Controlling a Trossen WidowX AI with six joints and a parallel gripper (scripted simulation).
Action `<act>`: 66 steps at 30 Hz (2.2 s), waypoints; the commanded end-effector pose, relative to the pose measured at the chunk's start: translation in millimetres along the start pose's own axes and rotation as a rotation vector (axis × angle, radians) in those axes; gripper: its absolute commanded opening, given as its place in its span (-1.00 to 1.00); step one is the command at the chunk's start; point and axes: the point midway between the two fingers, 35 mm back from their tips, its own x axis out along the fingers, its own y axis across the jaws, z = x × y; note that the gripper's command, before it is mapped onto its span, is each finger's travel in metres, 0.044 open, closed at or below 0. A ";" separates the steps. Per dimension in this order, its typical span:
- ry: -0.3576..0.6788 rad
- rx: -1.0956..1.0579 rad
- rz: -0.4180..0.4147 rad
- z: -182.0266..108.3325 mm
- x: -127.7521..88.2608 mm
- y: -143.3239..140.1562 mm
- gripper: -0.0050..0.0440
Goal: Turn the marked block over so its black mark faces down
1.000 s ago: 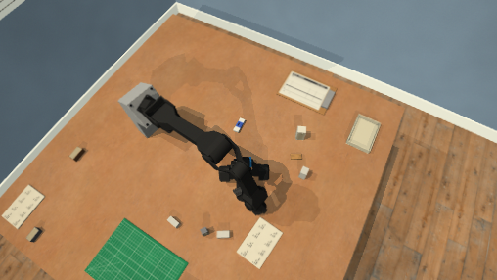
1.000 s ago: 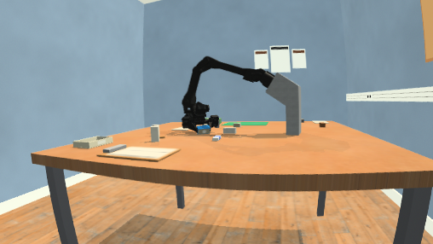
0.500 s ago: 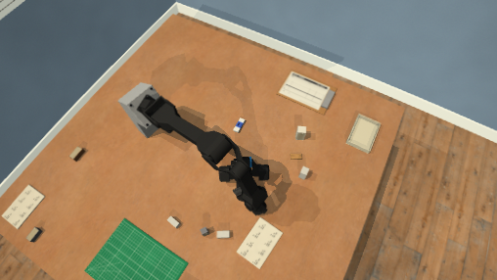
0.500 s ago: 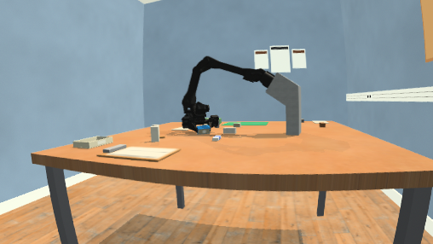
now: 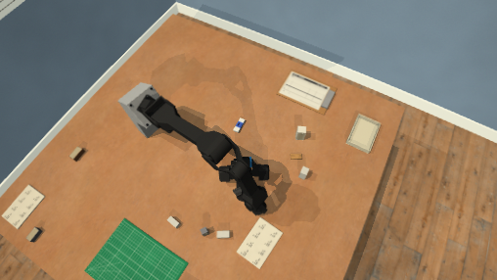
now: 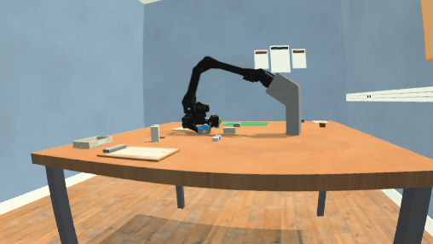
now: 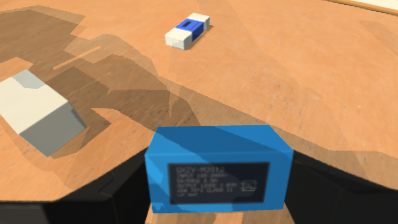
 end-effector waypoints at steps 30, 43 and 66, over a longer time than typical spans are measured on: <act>0.010 -0.008 -0.003 -0.8 -3.0 -1.9 1.00; 0.010 -0.008 -0.003 -0.8 -3.0 -1.9 1.00; 0.020 -0.017 -0.008 28.9 -4.5 -4.4 1.00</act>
